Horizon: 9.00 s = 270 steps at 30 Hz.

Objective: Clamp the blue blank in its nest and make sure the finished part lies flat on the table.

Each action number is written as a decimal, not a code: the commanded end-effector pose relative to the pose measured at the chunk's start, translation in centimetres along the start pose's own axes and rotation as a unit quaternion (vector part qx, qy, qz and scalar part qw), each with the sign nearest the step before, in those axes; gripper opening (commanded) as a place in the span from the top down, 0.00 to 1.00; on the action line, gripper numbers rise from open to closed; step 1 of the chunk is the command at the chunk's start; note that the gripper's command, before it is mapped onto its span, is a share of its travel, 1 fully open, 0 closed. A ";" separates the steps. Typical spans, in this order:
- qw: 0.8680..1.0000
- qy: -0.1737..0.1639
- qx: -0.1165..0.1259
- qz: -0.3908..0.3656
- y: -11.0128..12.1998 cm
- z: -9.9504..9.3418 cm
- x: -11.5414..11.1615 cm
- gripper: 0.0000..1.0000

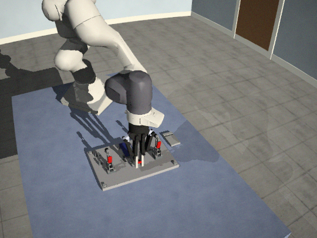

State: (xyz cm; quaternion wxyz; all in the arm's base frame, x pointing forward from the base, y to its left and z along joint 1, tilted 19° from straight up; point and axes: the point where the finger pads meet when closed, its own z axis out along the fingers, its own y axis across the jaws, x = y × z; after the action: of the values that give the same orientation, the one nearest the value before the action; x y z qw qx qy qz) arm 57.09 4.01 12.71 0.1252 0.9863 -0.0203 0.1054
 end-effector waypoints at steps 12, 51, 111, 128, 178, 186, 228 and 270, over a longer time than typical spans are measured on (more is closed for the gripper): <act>1.000 0.002 0.002 -0.004 0.0 0.9 0.7 1.00; 1.000 0.002 0.002 -0.004 0.0 1.7 1.1 1.00; 1.000 0.002 0.002 -0.004 0.0 2.4 1.4 0.72; 1.000 0.002 0.002 -0.004 0.0 -1.5 1.3 0.72; 1.000 0.002 0.002 -0.004 0.0 -2.6 1.3 1.00; 1.000 0.002 0.002 -0.004 0.0 -2.6 1.3 1.00; 1.000 0.002 0.002 -0.004 0.0 -3.8 1.1 1.00; 1.000 0.002 0.002 -0.004 0.0 -3.1 1.1 1.00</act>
State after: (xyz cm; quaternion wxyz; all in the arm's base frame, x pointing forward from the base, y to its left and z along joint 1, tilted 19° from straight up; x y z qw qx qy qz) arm 57.49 4.89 15.94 0.1250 0.9864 -0.0113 0.1064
